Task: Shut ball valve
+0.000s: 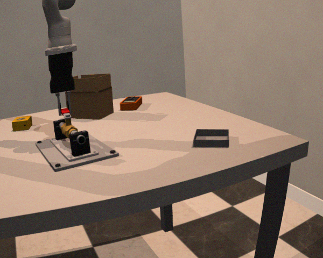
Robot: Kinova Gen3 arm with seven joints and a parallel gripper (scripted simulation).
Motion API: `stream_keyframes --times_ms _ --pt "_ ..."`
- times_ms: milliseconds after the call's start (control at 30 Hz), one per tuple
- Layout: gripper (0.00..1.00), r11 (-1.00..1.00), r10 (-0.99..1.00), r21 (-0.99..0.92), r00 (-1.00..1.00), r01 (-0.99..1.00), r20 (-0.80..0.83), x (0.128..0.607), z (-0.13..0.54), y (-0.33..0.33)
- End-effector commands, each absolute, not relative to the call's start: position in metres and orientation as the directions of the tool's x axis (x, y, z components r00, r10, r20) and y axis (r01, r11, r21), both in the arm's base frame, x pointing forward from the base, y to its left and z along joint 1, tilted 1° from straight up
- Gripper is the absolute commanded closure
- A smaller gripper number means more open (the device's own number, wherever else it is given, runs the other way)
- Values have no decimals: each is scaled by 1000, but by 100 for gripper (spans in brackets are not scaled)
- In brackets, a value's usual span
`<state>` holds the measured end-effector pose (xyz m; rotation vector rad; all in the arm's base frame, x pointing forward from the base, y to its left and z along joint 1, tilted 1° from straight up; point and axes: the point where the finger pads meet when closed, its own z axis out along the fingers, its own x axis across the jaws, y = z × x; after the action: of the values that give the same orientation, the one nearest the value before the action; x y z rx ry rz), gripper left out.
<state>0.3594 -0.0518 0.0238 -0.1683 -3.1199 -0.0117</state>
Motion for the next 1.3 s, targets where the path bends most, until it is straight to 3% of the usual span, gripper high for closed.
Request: stream_keyframes --times_ms 0,1267 --pt "100 994 112 7 -994 113 15 361 24 -52" --pt "100 943 334 3 -942 334 16 381 24 -57"
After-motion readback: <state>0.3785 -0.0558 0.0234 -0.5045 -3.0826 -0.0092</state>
